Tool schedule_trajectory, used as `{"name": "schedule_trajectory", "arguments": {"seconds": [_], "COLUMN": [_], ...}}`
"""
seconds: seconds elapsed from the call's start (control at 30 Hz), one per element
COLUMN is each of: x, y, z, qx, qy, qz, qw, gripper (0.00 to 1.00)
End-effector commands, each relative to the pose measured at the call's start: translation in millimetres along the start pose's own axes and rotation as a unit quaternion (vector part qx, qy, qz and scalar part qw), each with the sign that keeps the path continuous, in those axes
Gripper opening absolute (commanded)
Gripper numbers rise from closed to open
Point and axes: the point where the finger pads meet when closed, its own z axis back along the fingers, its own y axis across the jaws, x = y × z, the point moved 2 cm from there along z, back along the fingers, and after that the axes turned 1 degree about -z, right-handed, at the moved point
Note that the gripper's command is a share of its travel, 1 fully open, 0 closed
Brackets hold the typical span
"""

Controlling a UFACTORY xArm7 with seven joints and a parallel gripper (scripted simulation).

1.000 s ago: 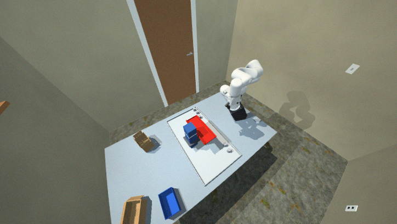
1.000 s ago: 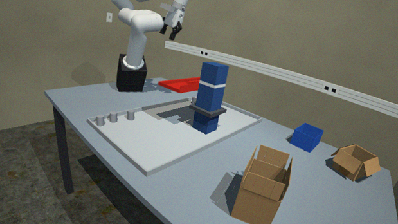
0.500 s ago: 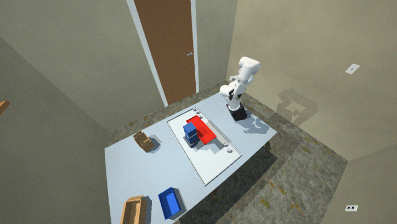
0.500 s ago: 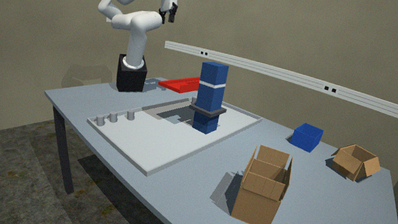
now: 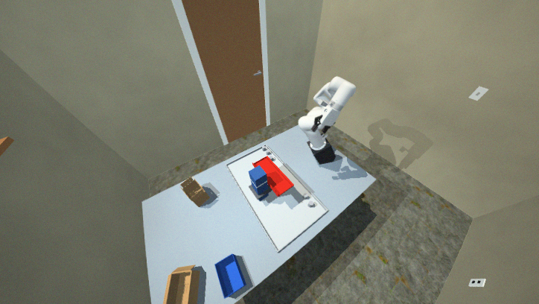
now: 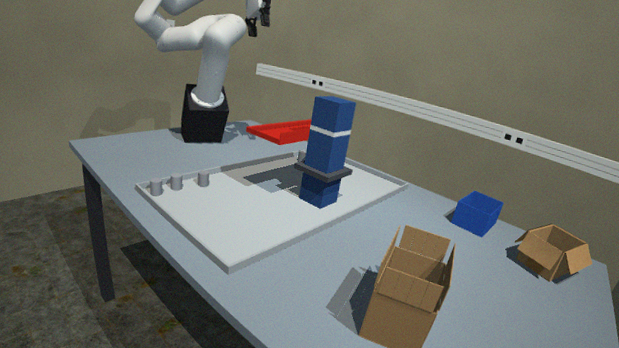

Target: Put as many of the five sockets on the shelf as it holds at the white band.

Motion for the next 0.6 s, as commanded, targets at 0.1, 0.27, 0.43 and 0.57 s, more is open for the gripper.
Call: {"name": "schedule_trajectory", "arguments": {"seconds": [0.1, 0.27, 0.43, 0.57], "x": [-2, 2, 5, 6], "y": [5, 6, 6, 7], "z": [-1, 10, 20, 25], "qx": [-0.133, -0.158, -0.175, -0.181], "qy": [-0.022, -0.068, -0.108, -0.125], "qz": [-0.037, -0.066, -0.091, -0.102], "qw": [0.990, 0.983, 0.974, 0.970], "gripper": [1.00, 1.00, 1.00, 1.00]}}
